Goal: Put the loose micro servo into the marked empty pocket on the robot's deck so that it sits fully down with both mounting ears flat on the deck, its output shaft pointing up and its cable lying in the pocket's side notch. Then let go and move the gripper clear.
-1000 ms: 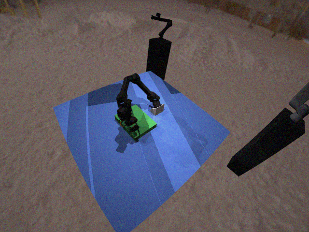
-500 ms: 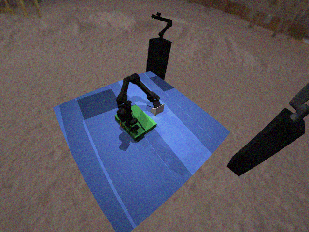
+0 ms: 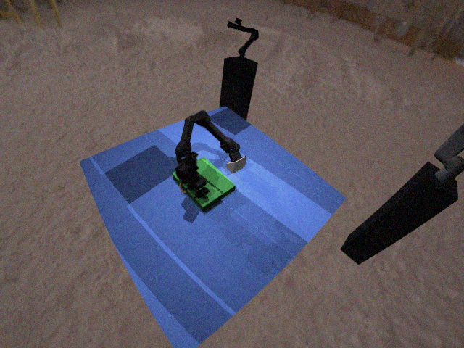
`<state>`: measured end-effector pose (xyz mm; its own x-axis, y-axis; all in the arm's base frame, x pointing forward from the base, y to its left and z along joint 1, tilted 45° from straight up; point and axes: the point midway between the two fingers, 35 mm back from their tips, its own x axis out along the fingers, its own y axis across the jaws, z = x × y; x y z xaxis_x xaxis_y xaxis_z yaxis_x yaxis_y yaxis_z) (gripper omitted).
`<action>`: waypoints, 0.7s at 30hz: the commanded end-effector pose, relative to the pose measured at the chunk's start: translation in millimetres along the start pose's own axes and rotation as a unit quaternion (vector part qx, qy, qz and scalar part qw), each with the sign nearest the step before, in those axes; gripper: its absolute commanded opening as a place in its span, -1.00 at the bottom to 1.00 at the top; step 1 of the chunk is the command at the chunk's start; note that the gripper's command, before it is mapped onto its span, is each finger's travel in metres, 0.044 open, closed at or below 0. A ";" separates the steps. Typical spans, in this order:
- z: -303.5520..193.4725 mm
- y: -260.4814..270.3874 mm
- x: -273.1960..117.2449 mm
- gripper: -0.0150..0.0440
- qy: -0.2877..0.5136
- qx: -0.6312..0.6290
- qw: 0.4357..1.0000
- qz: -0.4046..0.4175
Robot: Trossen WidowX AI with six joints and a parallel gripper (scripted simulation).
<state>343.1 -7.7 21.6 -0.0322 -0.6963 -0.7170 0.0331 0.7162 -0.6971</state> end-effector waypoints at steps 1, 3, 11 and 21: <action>0.0 0.1 0.0 -0.05 0.000 -0.003 1.000 -0.002; 0.0 0.2 0.0 0.13 0.000 -0.003 1.000 -0.002; -2.1 -1.4 -35.1 0.14 0.000 -0.003 1.000 -0.001; -70.8 5.5 -80.6 0.86 -0.001 -0.006 1.000 0.005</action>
<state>307.6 38.3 62.8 -0.0285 -0.6916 -0.7217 0.0301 0.7210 -0.6922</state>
